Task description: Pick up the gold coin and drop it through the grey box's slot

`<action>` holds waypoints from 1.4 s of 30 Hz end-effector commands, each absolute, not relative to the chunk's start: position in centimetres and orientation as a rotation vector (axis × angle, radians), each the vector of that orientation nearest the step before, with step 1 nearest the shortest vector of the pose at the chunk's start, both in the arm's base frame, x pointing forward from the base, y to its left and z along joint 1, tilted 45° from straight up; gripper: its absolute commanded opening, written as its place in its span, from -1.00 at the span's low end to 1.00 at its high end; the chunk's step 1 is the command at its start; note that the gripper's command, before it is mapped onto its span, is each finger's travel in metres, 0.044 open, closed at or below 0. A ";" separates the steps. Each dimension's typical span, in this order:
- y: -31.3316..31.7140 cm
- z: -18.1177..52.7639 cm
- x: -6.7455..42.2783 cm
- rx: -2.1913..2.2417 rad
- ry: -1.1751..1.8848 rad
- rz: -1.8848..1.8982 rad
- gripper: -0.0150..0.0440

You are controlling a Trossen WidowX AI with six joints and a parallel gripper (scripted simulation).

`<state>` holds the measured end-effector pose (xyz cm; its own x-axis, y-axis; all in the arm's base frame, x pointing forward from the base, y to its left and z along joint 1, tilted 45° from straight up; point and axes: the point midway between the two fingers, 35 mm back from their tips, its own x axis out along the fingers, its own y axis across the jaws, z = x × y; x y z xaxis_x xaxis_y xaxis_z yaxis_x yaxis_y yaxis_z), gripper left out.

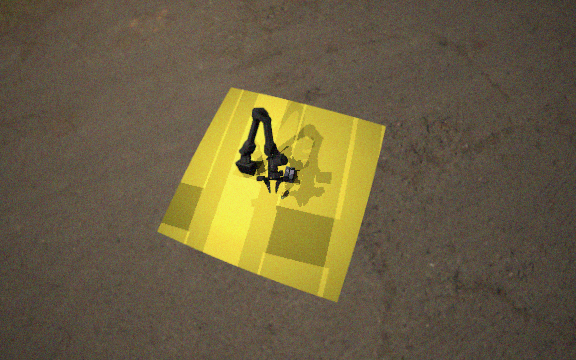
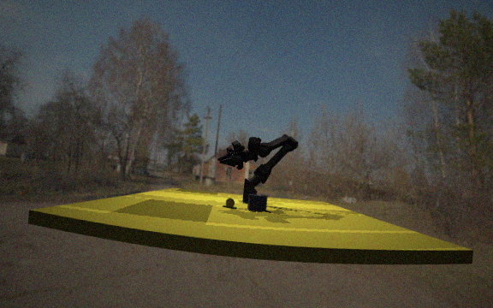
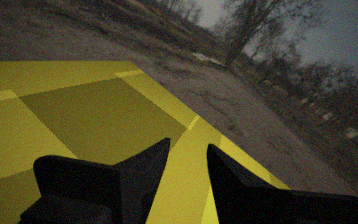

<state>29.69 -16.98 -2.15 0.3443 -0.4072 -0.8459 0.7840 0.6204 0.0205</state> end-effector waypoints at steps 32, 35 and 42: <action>-7.0 -5.1 32.6 -0.368 0.875 1.405 0.05; -7.0 -5.1 32.6 -0.368 0.875 1.405 0.05; -6.9 -5.0 32.2 -0.368 0.875 1.405 0.05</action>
<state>31.84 -7.87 -5.65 -0.0628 0.5958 -0.8006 -0.8742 0.3542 0.3322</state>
